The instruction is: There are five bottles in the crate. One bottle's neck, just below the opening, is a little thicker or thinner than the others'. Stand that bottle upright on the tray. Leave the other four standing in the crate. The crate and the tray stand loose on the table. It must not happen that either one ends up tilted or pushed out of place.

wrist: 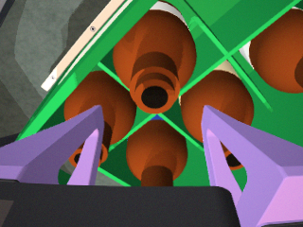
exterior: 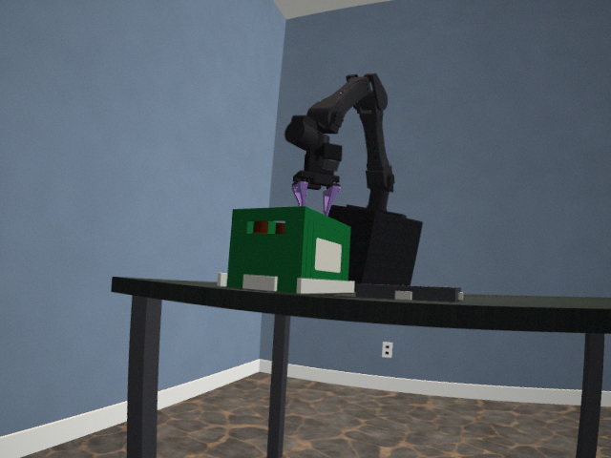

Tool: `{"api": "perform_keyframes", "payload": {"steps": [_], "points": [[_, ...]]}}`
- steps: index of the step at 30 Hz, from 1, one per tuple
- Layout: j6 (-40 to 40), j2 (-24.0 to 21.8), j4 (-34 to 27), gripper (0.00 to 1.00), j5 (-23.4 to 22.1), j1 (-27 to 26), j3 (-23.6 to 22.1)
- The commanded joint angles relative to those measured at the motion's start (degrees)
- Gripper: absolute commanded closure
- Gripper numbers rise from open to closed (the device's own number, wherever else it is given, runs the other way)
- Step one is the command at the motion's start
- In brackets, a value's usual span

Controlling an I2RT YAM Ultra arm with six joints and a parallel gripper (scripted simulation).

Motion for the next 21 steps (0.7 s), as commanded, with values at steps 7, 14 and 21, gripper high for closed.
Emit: {"api": "perform_keyframes", "payload": {"steps": [7, 14, 21], "points": [[0.4, 0.2, 0.8, 0.39, -0.2, -0.1, 1.7], [0.3, -0.3, 0.2, 0.39, -0.2, -0.2, 1.9], [0.3, -0.2, 0.2, 0.39, -0.2, -0.2, 1.9]]}}
